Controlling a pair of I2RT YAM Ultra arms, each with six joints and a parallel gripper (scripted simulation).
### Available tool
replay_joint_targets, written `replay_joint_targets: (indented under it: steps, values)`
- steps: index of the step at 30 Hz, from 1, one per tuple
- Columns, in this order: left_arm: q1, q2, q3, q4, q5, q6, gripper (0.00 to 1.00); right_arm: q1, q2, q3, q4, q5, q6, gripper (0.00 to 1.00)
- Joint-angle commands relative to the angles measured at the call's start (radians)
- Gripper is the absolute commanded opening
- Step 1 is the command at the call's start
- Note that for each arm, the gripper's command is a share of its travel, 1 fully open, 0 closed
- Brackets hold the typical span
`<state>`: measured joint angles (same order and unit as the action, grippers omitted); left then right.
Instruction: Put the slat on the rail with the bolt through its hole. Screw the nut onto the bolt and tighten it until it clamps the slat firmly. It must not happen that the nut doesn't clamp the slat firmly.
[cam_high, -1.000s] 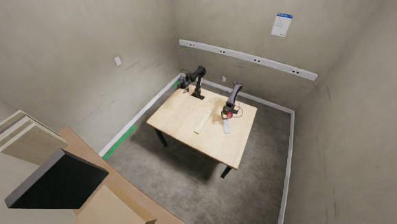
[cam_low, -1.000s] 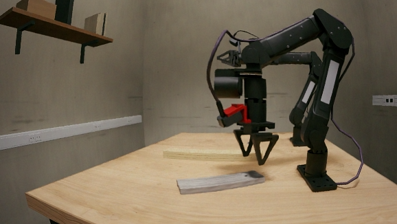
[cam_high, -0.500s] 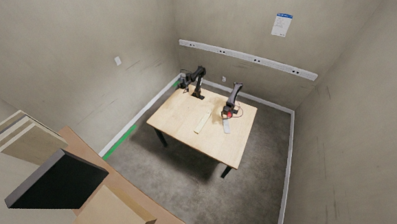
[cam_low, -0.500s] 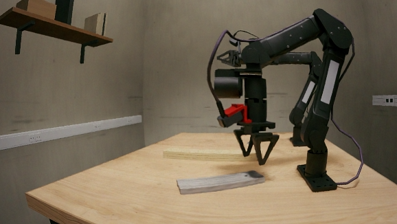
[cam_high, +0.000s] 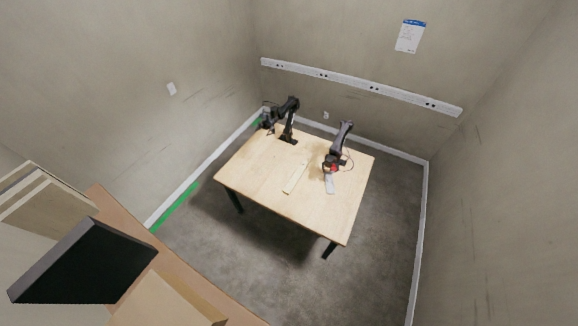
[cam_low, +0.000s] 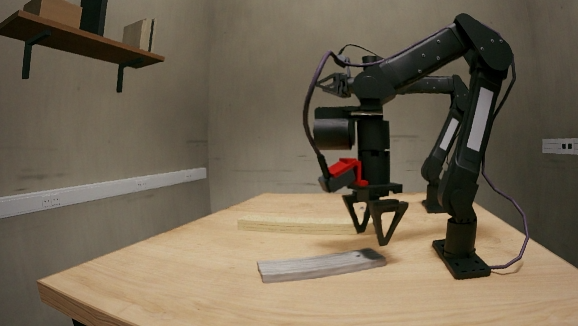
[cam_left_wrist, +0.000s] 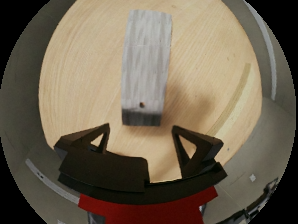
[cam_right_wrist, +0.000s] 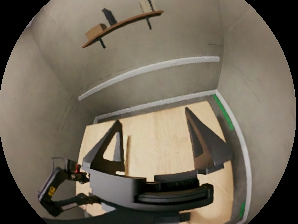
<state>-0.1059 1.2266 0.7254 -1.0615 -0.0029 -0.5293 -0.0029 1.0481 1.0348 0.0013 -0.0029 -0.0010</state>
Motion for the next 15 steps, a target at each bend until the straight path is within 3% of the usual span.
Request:
replay_joint_targets:
  steps: [1,15]
  values:
    - [-0.006,0.022,-0.019,0.034,0.007,-0.003,1.0,0.003,-0.004,0.017,0.004,0.003,0.001,1.0]
    - [-0.007,0.053,-0.079,0.125,0.008,-0.004,1.0,0.003,-0.004,0.017,0.004,0.003,0.001,1.0]
